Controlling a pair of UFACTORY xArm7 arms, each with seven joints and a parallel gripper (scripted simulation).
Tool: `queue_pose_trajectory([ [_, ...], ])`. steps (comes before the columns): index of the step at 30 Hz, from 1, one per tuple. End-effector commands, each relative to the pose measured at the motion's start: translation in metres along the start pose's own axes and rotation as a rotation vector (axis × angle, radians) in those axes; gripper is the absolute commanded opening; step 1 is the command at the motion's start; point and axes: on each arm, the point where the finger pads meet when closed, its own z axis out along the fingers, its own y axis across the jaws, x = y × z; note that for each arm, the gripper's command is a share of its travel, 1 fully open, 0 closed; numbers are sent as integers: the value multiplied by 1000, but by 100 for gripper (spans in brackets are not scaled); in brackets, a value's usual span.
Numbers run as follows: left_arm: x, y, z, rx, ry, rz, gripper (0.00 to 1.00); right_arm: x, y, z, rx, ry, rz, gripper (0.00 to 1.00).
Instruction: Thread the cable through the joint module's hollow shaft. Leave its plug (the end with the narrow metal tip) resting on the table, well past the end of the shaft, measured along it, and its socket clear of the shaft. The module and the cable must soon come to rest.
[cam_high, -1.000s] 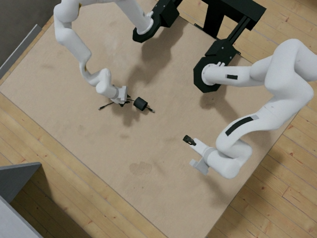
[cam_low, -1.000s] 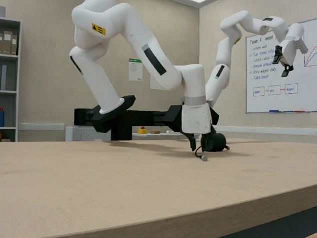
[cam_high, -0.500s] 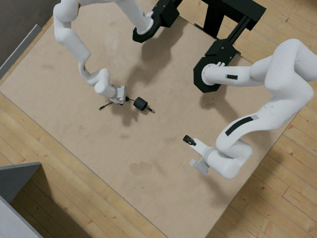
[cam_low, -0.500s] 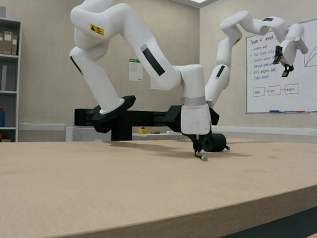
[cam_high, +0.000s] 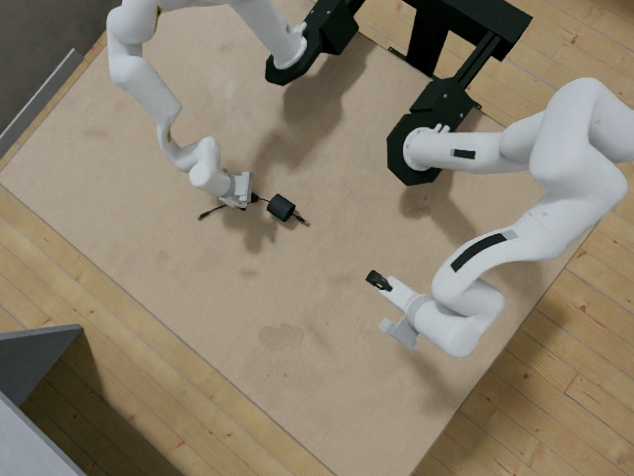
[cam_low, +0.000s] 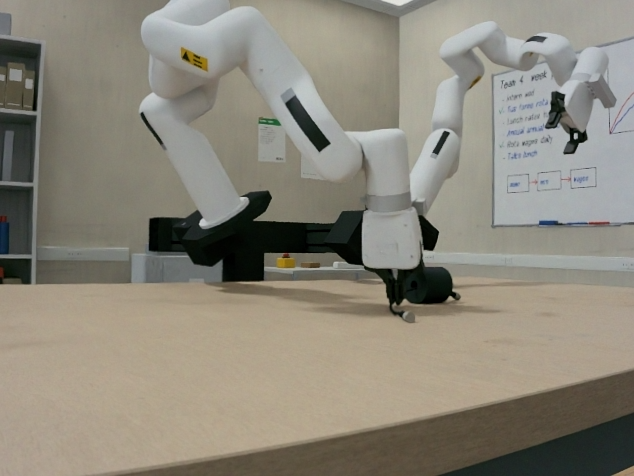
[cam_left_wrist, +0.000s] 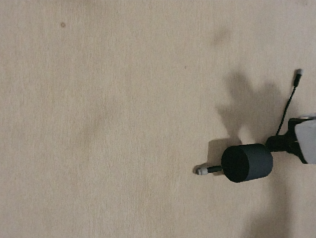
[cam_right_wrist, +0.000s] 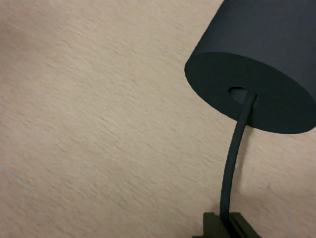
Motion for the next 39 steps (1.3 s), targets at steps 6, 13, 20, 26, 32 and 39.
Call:
queue_pose_trajectory([
  [6,1,1,-2,1,4,3,100,4,3,-2,-6,0,-2,0],
  [13,1,1,-2,1,4,3,100,11,4,-2,-6,0,-2,0],
  [20,1,1,-2,1,4,3,100,16,4,-1,-6,0,-2,0],
  [26,1,1,-2,1,4,3,100,22,5,-1,-6,0,-2,0],
  [32,1,1,-2,1,4,3,100,27,6,-1,-6,0,-2,0],
  [39,1,1,-2,1,4,3,100,32,7,0,-6,0,-1,0],
])
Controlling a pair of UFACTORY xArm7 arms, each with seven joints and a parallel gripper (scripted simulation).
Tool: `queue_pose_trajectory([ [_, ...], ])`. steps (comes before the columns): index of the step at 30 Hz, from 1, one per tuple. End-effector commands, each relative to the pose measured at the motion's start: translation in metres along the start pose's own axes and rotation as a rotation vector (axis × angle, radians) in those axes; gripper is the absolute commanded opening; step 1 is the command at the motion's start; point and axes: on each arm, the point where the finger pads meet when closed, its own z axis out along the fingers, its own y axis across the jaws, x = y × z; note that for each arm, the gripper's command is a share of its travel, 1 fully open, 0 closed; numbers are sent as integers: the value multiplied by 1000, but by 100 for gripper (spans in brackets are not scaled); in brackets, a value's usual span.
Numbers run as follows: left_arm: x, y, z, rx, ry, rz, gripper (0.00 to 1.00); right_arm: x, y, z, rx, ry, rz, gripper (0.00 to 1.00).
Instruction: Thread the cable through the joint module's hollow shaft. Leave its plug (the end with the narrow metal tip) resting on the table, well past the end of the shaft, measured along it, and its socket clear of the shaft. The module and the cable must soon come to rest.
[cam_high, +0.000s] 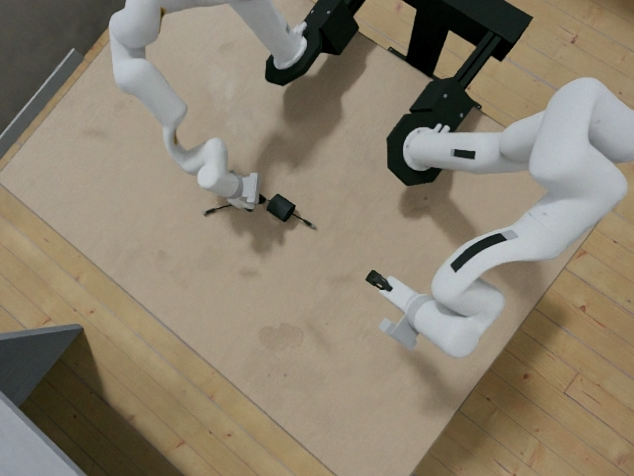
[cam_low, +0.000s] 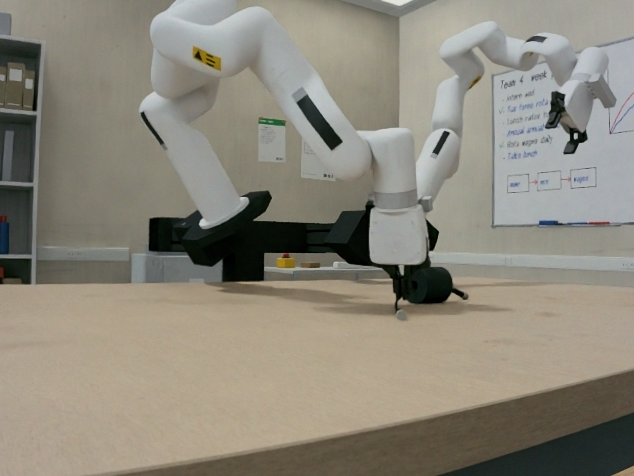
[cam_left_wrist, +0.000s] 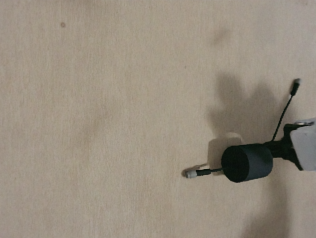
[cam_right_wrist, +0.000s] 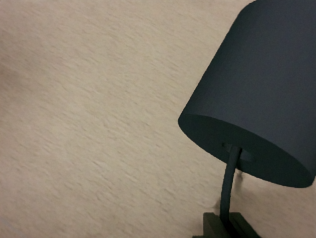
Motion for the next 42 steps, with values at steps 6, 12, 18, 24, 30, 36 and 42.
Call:
queue_pose_trajectory([
  [6,1,1,-2,1,4,3,100,10,4,-2,-6,1,-2,0],
  [12,1,1,-2,1,4,3,100,15,4,-1,-6,1,-2,0],
  [18,1,1,-2,1,4,3,100,15,4,-1,-6,1,-2,35],
  [24,1,1,-2,1,4,3,100,15,4,-2,-6,1,-2,35],
  [30,1,1,-2,1,4,3,100,15,4,-2,-6,0,-2,35],
  [36,1,1,-2,1,4,3,100,15,4,-12,-6,1,-2,35],
  [42,1,1,-2,1,4,3,100,15,4,-33,-6,1,-2,35],
])
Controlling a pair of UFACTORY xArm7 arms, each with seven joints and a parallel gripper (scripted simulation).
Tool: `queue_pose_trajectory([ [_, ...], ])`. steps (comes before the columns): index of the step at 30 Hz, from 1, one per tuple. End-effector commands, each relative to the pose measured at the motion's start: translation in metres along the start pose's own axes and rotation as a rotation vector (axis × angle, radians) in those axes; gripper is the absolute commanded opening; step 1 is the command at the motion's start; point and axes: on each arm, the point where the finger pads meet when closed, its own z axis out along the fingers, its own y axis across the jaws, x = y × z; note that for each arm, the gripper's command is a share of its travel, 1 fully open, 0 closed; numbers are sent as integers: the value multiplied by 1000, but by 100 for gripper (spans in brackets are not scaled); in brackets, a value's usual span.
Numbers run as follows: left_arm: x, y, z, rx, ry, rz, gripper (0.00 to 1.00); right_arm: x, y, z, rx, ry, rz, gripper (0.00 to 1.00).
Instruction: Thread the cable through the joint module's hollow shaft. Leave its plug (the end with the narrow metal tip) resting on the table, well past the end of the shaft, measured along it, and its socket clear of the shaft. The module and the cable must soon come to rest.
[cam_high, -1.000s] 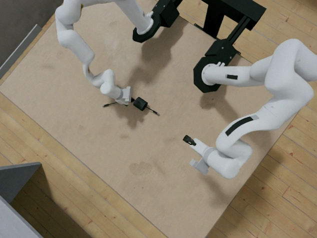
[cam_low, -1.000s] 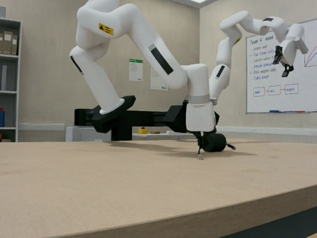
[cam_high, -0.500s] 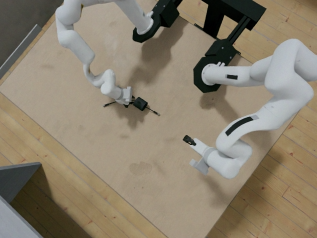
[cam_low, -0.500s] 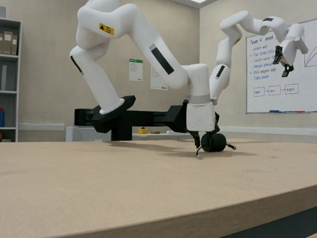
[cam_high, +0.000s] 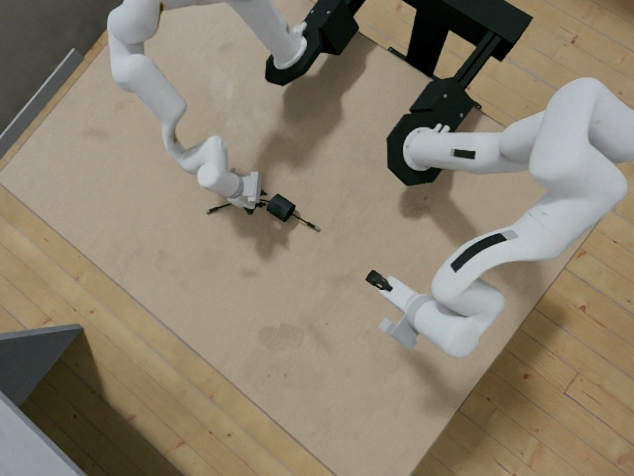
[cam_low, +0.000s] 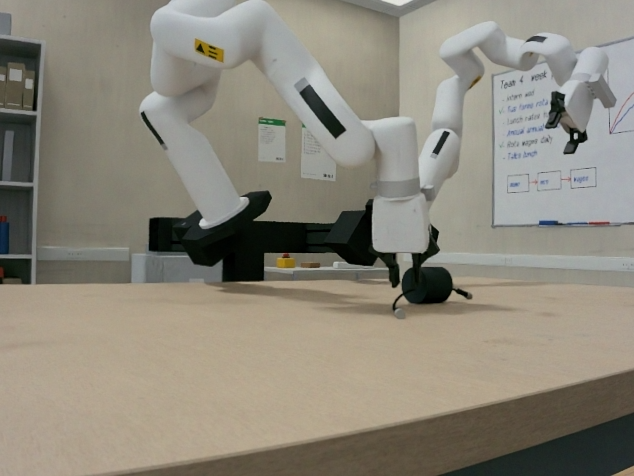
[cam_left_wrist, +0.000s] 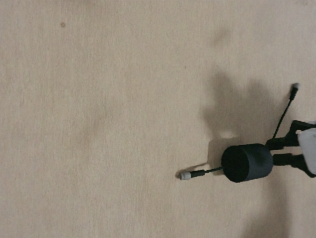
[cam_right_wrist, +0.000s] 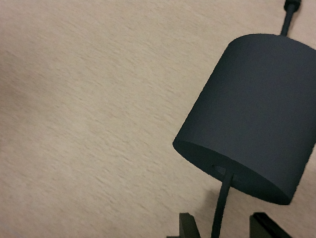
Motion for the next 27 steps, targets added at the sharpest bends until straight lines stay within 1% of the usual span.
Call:
queue_pose_trajectory([
  [1,1,1,-2,1,4,3,100,1,2,-19,-5,1,-2,35],
  [3,1,1,-2,1,4,3,100,1,2,-26,-5,1,-2,35],
  [5,1,1,-2,1,4,3,100,1,2,-26,-5,1,-2,35],
  [8,1,1,-2,1,4,3,100,1,2,-36,-5,1,-2,35],
  [14,1,1,-2,1,4,3,100,0,2,-37,-7,1,-12,35],
  [20,1,1,-2,1,4,3,100,-10,2,-51,-11,2,-154,35],
  [22,1,1,-2,1,4,3,100,-10,2,-51,-11,2,-154,35],
  [27,1,1,-2,1,4,3,100,-18,0,-62,-14,3,-283,35],
])
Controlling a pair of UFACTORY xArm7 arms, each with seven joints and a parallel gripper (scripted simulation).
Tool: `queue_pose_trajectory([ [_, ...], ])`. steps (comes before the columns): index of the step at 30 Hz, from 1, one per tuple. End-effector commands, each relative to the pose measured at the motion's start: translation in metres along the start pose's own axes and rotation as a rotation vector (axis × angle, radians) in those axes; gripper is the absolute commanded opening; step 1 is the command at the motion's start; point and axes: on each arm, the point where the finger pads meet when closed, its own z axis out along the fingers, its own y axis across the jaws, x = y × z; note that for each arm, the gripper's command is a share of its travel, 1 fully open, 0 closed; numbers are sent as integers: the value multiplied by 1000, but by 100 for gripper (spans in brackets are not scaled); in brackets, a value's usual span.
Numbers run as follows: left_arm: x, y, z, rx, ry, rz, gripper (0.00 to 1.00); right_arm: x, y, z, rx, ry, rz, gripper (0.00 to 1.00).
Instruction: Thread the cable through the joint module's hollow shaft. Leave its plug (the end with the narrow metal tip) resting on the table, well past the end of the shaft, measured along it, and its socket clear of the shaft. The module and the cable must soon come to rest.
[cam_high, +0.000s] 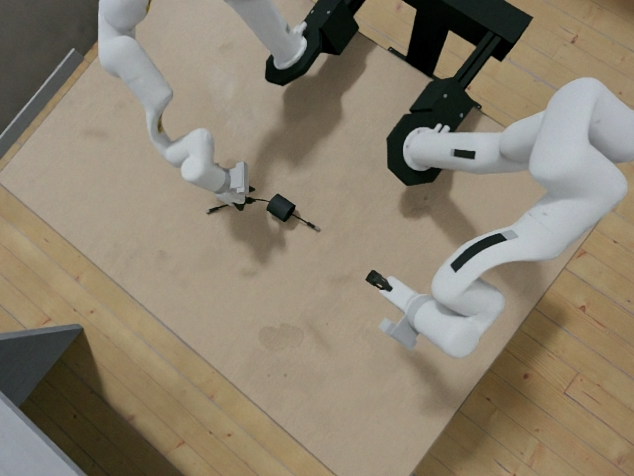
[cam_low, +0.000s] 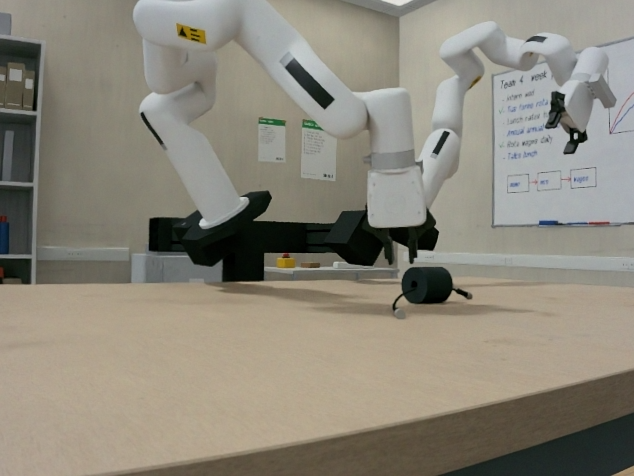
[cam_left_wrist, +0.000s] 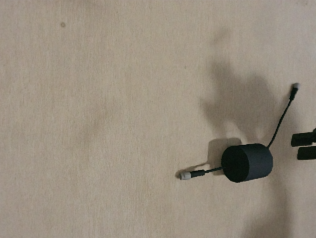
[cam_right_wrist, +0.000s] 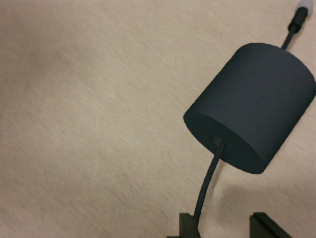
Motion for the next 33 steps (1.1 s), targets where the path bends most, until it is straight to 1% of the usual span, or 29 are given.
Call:
queue_pose_trajectory([
  [1,1,1,-2,1,4,3,100,-7,0,-15,-8,6,-125,35],
  [10,1,1,-2,1,4,3,100,-21,-5,-36,-17,8,-326,35],
  [12,1,1,-2,1,4,3,100,-21,-5,-36,-17,8,-326,35],
  [26,1,1,-2,1,4,3,100,-41,-15,-68,-34,9,-659,35],
  [29,1,1,-2,1,4,3,100,-42,-16,-70,-35,9,-677,35],
  [33,1,1,-2,1,4,3,100,-46,-19,-78,-42,8,-778,35],
])
